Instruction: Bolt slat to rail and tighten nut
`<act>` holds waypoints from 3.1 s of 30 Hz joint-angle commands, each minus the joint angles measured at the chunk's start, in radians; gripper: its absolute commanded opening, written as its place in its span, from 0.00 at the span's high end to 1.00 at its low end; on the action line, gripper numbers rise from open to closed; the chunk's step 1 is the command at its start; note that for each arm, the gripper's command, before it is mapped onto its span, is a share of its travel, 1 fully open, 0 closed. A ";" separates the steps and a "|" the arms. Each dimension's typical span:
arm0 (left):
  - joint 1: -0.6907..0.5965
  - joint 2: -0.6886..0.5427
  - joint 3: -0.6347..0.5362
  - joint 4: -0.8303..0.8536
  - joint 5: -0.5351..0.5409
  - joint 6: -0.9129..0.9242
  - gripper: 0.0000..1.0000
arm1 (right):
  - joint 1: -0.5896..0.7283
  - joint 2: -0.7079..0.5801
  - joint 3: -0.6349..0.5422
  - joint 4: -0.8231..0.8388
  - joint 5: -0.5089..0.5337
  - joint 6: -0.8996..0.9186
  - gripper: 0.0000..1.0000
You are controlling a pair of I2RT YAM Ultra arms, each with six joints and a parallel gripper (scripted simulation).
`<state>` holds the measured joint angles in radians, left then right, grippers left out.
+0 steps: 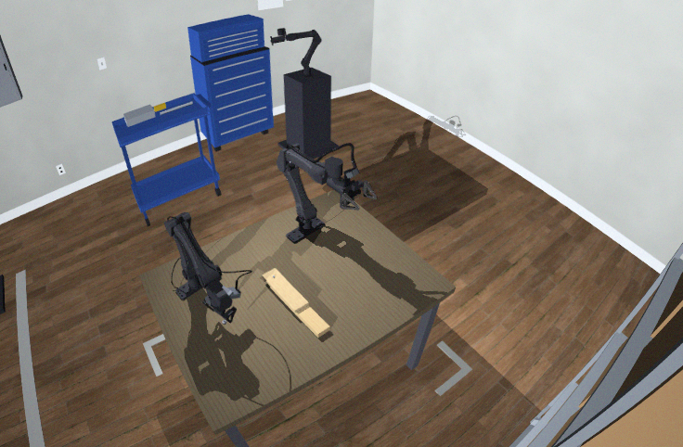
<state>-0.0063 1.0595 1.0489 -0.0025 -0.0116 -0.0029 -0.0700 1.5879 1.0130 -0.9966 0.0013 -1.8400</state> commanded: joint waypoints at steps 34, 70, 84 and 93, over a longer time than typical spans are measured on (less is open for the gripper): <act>0.006 -0.015 0.003 0.007 0.011 0.003 0.00 | -0.009 0.041 -0.064 0.110 -0.004 -0.005 0.00; 0.006 -0.015 0.003 0.007 0.011 0.003 0.00 | 0.000 0.064 -0.093 0.166 0.000 0.000 0.45; 0.006 -0.015 0.003 0.007 0.011 0.003 0.00 | 0.000 0.064 -0.093 0.166 0.000 0.000 0.82; 0.006 -0.015 0.003 0.007 0.011 0.003 0.00 | 0.000 0.064 -0.093 0.166 0.000 0.000 0.88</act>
<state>-0.0063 1.0595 1.0489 -0.0025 -0.0116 -0.0029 -0.0700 1.6581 0.9154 -0.8288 0.0013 -1.8400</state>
